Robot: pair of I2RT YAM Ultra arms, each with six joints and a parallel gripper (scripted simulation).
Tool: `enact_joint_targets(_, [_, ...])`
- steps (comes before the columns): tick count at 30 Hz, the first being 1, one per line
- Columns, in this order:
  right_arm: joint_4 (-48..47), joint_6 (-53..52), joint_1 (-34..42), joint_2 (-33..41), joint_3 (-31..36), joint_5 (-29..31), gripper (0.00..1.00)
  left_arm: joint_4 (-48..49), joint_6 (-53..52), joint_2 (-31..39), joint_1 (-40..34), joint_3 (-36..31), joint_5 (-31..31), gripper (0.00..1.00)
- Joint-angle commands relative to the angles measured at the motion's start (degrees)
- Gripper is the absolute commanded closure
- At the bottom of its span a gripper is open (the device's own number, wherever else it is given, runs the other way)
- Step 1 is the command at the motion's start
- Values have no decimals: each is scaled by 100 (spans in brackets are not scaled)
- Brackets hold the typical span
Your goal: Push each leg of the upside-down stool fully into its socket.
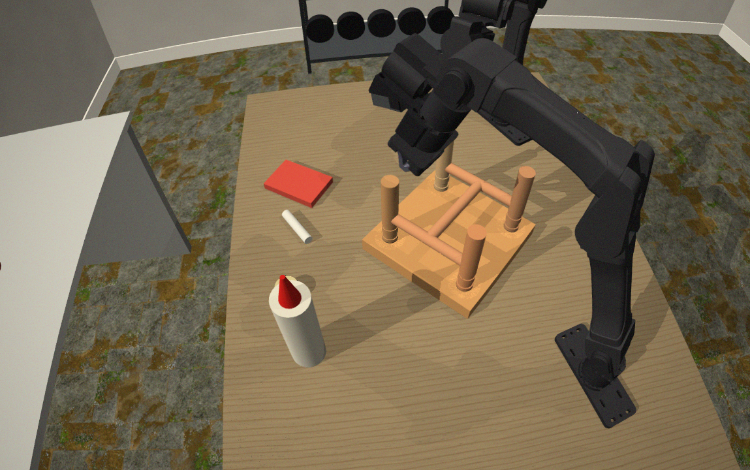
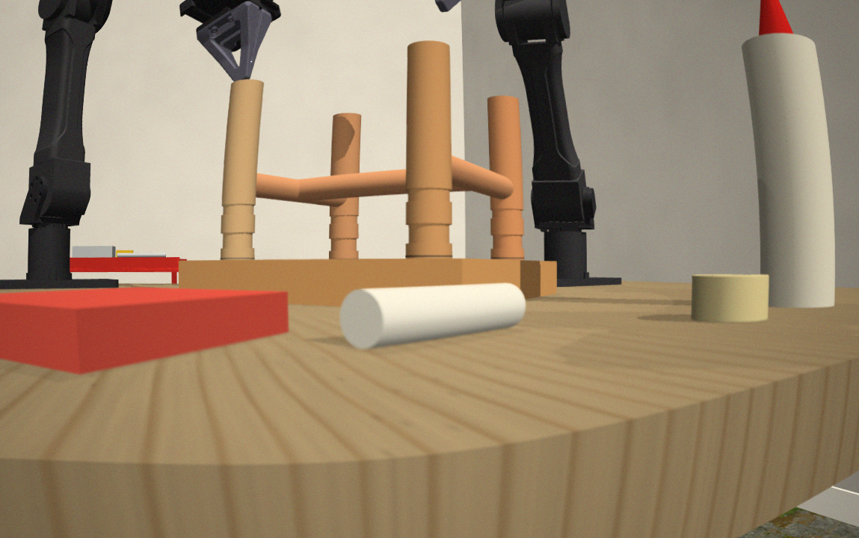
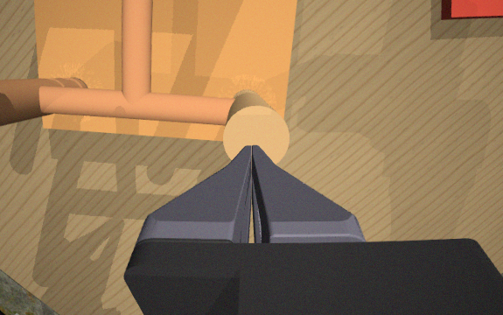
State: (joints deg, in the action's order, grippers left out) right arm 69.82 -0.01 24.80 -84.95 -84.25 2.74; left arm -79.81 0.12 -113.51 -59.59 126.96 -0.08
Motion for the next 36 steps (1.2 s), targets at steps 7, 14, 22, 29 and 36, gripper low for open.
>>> enact_joint_targets(7, [182, -36, -20, -44, -321, 4, 100, 78, -3, 52, -35, 172, 18, 100])
enact_joint_targets(14, [918, -73, 58, -28, -841, 47, 100, 78, -3, 52, -35, 172, 18, 100])
enact_joint_targets(22, [1073, -90, 29, 120, -1099, 52, 100, 78, -3, 52, -35, 172, 18, 100])
enact_joint_targets(29, [1068, -86, 42, 202, -1053, 50, 100, 78, -3, 52, -35, 172, 18, 100])
enact_joint_targets(36, [782, -17, 222, -85, -1190, -49, 100, -137, 1, 241, -7, -135, 14, 100])
